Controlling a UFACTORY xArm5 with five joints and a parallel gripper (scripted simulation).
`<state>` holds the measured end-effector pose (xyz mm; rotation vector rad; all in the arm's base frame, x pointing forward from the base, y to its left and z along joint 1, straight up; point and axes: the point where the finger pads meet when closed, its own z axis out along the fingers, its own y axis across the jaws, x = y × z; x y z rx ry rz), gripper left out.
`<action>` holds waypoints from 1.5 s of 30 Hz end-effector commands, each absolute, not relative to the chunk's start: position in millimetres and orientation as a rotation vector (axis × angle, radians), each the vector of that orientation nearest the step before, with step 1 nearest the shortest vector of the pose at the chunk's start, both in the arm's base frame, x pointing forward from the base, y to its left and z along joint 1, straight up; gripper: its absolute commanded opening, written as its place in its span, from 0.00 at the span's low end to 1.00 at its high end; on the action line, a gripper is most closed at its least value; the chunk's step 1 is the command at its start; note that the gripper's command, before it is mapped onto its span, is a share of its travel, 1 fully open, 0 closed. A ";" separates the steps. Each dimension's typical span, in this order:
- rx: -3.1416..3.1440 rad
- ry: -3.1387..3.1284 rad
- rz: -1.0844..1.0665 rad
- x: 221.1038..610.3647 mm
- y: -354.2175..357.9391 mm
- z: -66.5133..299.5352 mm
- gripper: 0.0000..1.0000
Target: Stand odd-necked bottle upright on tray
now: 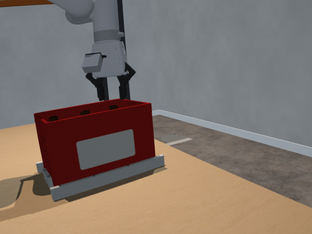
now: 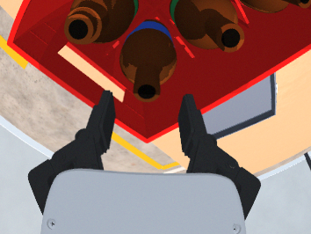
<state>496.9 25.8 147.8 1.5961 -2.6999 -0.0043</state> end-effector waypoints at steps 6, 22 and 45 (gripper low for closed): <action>1.598 -2.703 -0.001 498.1 25.9 149.4 0.65; 1.598 -2.703 -0.001 498.1 25.9 146.0 0.65; 1.598 -2.703 -0.001 498.0 25.8 125.6 0.65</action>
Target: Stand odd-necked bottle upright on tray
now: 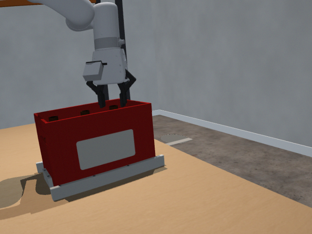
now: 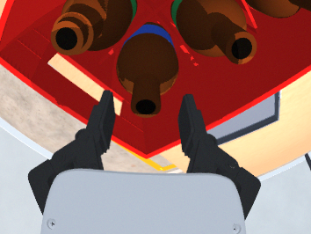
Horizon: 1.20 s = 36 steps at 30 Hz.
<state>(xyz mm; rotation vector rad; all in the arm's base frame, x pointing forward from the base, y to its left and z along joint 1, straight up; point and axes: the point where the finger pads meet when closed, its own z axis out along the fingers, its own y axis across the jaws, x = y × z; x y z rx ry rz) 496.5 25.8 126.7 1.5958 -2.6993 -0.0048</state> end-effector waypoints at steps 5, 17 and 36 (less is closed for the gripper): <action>1.598 -2.703 -0.001 498.0 25.8 119.8 0.65; 1.598 -2.703 -0.001 498.0 25.8 111.5 0.65; 1.598 -2.703 -0.001 498.0 25.8 109.1 0.65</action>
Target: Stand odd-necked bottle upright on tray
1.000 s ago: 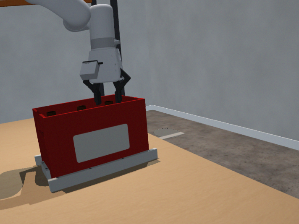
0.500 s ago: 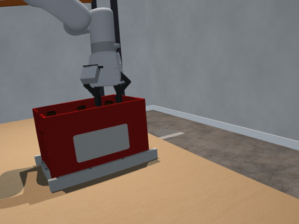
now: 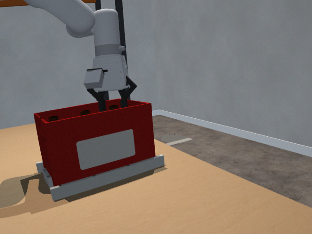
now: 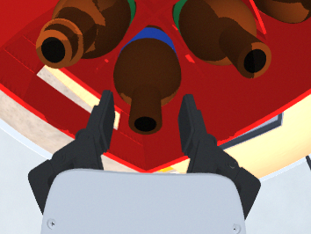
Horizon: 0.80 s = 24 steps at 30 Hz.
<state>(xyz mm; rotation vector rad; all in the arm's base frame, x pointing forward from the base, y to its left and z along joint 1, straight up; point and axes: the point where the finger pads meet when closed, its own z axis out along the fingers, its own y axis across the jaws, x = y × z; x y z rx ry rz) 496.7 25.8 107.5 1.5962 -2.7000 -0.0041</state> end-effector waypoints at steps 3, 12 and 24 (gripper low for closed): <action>1.598 -2.703 -0.001 498.0 25.8 109.1 0.65; 1.598 -2.703 -0.001 498.0 25.8 109.1 0.00; 1.598 -2.703 -0.001 498.0 25.8 109.1 0.00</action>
